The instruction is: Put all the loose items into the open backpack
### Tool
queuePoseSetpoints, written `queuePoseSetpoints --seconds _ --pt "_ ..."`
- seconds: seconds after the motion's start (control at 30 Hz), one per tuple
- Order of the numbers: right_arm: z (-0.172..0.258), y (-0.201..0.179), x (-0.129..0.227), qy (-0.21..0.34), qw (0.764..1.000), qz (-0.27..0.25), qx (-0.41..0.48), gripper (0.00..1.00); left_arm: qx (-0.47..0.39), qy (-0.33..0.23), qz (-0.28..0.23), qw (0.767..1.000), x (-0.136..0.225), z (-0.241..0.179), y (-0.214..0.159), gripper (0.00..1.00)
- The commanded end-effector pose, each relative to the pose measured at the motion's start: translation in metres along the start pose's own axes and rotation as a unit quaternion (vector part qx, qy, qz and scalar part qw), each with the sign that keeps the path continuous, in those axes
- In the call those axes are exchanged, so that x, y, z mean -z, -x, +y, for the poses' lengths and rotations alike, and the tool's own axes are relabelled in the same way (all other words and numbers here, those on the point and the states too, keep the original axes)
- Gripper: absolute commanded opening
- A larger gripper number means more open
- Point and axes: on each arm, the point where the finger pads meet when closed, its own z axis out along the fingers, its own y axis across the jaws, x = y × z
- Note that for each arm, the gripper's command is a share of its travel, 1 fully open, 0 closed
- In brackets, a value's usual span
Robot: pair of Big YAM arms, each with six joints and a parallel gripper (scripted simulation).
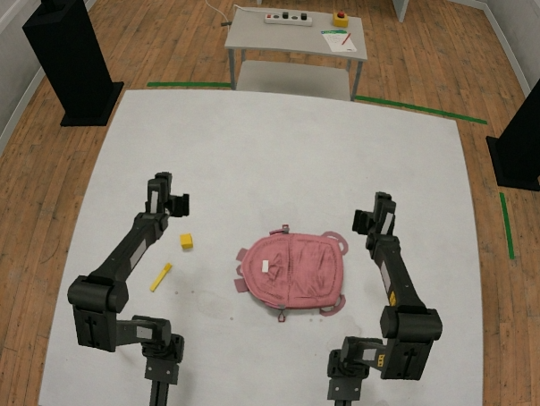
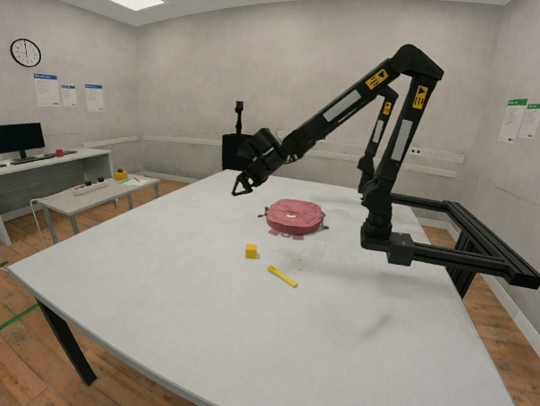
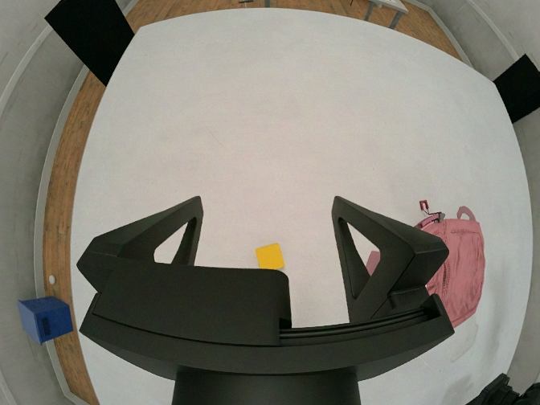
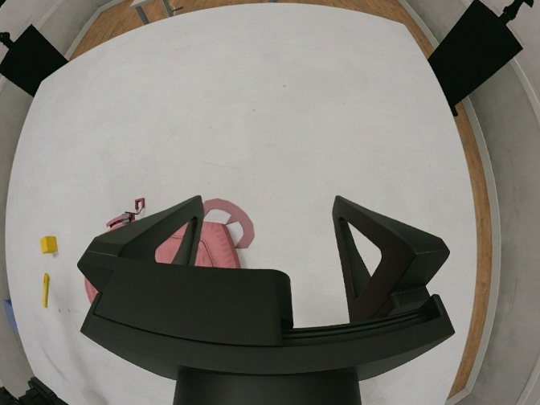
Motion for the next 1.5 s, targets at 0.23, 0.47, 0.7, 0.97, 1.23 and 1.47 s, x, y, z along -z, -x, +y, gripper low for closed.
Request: queuePoseSetpoints --seconds 0.23,0.47,0.7,0.97,1.23,1.47 --pt "0.001 0.026 0.003 0.001 1.0 -0.025 0.001 0.9 0.008 -0.015 0.001 1.0 0.0 -0.007 0.009 0.0" --pt "0.001 0.026 0.003 0.001 1.0 -0.025 0.001 0.9 0.035 -0.085 0.078 0.993 -0.003 -0.036 -0.041 0.0" --pt "0.001 0.026 0.003 0.001 1.0 -0.025 0.001 0.9 0.069 -0.16 0.13 0.976 -0.006 -0.061 -0.056 0.0" --pt "0.001 0.026 0.003 0.001 1.0 -0.025 0.001 0.9 0.094 -0.227 0.192 0.95 -0.007 -0.089 -0.09 0.0" --pt "0.001 0.026 0.003 0.001 1.0 -0.025 0.001 0.9 0.127 -0.31 0.264 0.904 -0.011 -0.122 -0.129 0.0" --pt "0.001 0.026 0.003 0.001 1.0 -0.025 0.001 0.9 0.14 -0.363 0.308 0.868 -0.011 -0.143 -0.16 0.0"
